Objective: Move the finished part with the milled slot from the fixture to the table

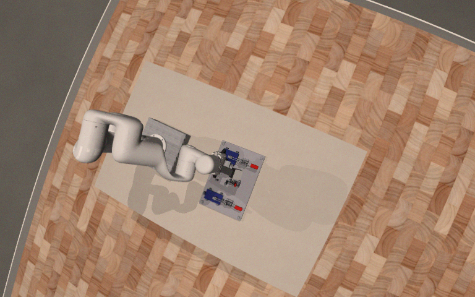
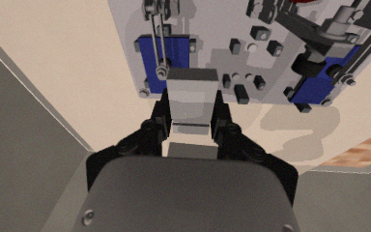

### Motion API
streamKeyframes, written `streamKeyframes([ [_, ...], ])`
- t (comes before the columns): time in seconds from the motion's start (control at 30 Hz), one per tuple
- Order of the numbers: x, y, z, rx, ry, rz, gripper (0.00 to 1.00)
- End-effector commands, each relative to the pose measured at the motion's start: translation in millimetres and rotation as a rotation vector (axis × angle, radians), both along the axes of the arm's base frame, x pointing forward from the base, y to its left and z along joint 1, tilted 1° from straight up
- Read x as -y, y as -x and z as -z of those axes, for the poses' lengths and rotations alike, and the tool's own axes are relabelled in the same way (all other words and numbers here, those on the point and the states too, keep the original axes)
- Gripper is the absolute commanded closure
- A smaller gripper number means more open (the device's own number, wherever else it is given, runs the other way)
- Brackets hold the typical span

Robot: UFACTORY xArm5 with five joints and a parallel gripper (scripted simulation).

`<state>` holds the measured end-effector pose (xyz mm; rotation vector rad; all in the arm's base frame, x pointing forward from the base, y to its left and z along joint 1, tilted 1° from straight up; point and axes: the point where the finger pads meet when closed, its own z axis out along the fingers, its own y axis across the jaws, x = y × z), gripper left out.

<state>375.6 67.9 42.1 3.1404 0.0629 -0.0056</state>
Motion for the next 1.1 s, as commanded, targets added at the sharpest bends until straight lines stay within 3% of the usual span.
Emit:
streamKeyframes([
  [0.0, -14.3, -1.1, -0.8, 0.003, -0.001, 0.001, 1.00],
  [1.07, -131.6, 3.5, 0.4, 0.000, 0.001, 0.001, 1.00],
])
